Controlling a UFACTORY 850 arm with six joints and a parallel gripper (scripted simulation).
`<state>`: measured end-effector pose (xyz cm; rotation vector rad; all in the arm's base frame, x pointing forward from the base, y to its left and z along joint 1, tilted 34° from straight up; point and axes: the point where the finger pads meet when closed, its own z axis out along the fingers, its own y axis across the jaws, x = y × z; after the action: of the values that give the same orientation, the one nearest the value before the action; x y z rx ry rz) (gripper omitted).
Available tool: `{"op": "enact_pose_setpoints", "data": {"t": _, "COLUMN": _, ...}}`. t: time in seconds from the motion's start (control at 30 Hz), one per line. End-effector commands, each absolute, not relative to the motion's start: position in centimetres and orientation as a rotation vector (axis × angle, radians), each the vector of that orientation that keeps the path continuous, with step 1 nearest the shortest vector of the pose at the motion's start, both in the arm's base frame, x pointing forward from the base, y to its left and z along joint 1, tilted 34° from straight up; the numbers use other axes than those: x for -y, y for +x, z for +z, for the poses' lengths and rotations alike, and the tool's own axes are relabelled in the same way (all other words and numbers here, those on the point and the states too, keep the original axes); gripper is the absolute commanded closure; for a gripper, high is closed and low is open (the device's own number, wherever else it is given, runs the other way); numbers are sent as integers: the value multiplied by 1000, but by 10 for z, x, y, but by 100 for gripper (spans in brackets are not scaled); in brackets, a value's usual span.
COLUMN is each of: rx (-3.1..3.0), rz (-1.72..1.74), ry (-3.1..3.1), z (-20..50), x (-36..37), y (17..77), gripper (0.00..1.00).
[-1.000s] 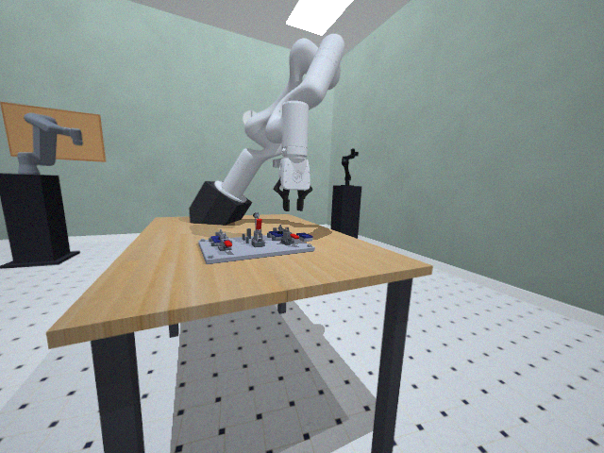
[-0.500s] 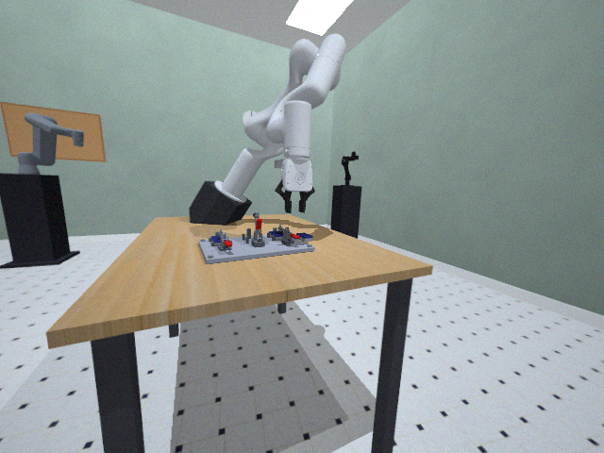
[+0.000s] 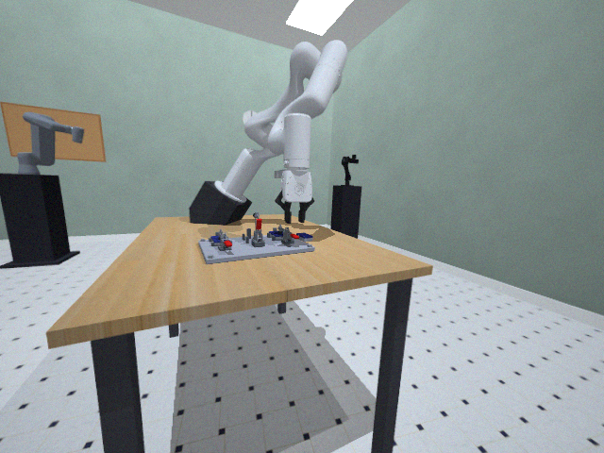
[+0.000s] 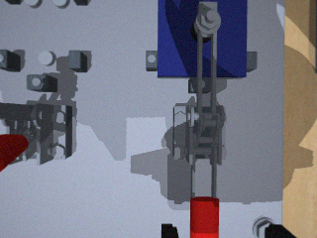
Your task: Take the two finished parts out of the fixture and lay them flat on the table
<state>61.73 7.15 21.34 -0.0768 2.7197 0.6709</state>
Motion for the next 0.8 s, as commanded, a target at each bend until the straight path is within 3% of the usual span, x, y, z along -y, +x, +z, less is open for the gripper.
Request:
{"op": "enact_pose_setpoints", "data": {"t": 0.0, "rx": -2717, "rz": 671, "ry": -77, "z": 197, "x": -81, "y": 625, "gripper": 52}}
{"op": "enact_pose_setpoints", "data": {"t": 0.77, "rx": -2717, "rz": 671, "ry": -77, "z": 184, "x": -88, "y": 630, "gripper": 52}}
